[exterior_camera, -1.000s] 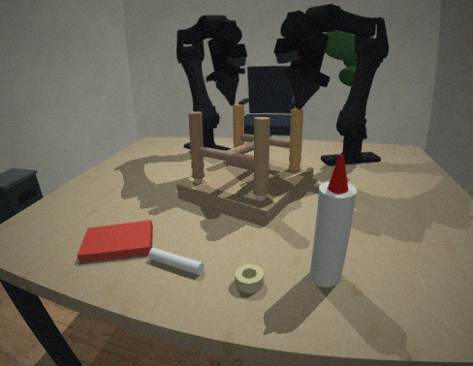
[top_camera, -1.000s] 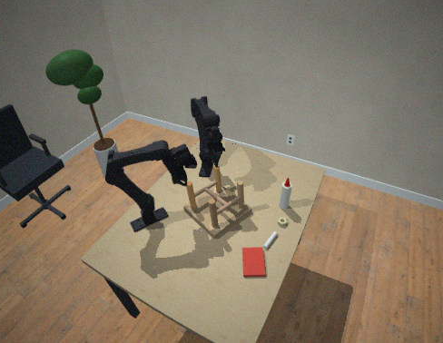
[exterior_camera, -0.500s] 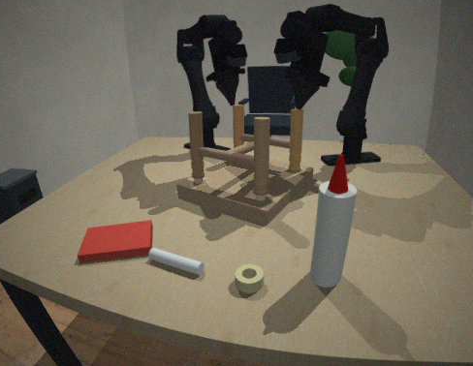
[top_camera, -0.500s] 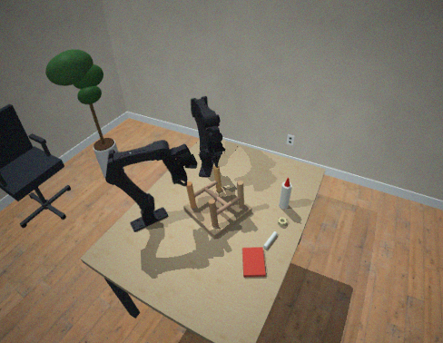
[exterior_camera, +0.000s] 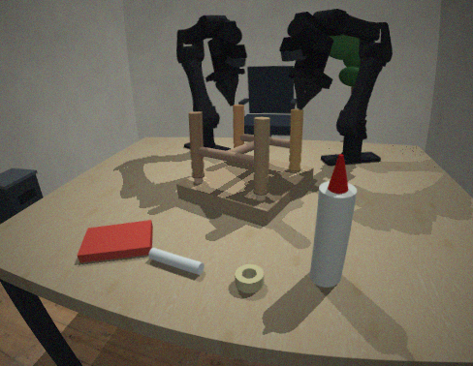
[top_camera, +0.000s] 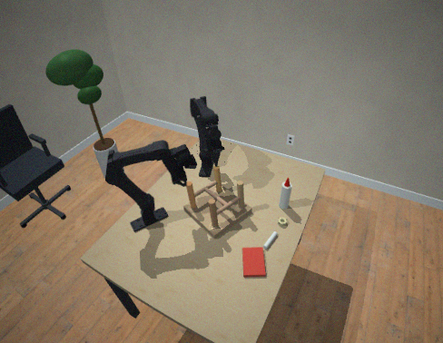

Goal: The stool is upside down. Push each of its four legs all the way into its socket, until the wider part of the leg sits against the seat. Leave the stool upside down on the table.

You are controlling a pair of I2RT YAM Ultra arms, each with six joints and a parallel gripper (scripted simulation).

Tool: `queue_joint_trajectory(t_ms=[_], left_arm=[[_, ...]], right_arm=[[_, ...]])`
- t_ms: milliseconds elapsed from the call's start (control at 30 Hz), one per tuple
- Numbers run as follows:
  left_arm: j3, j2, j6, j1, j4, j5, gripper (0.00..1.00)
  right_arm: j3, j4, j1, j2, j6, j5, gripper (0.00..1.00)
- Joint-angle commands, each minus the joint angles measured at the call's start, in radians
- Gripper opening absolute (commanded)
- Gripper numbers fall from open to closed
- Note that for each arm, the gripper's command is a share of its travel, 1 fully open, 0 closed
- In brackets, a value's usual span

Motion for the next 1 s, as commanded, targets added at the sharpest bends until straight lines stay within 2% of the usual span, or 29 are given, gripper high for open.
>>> queue_joint_trajectory(t_ms=[0, 33, 333, 433, 467, 567, 600, 667, 733, 833, 967], left_arm=[[-0.112, -0.014, 0.004, 0.003, -0.183, -0.004, 0.00], [0.008, -0.015, 0.003, 0.000, 0.012, -0.001, 0.00], [0.046, 0.013, 0.005, 0.002, -0.035, 0.000, 0.00], [0.062, -0.029, 0.005, 0.003, -0.042, 0.001, 0.00], [0.064, 0.017, 0.005, 0.003, -0.030, 0.000, 0.00], [0.062, -0.035, 0.004, 0.003, -0.026, 0.000, 0.00], [0.103, 0.012, 0.006, 0.007, -0.091, 0.002, 0.00], [0.131, -0.008, 0.005, 0.010, -0.117, 0.003, 0.00], [0.171, 0.024, 0.006, 0.011, -0.147, 0.004, 0.00], [0.173, 0.019, 0.006, 0.011, -0.113, 0.003, 0.00], [0.265, 0.030, 0.008, 0.001, -0.224, 0.005, 0.00]], right_arm=[[-0.122, -0.149, 0.000, 0.010, -0.004, 0.018, 0.00], [-0.010, -0.005, 0.009, -0.011, 0.000, -0.001, 0.00], [0.014, 0.008, 0.009, -0.016, -0.001, -0.005, 0.00], [0.014, 0.008, 0.009, -0.016, -0.001, -0.005, 0.00], [0.014, 0.008, 0.009, -0.016, -0.001, -0.005, 0.00], [0.014, 0.008, 0.009, -0.016, -0.001, -0.005, 0.00], [0.014, 0.008, 0.009, -0.016, -0.001, -0.005, 0.00], [0.014, 0.008, 0.009, -0.016, -0.001, -0.005, 0.00], [0.014, 0.008, 0.009, -0.016, -0.001, -0.005, 0.00], [0.014, 0.008, 0.009, -0.016, -0.001, -0.005, 0.00], [0.014, 0.008, 0.009, -0.016, -0.001, -0.005, 0.00]])
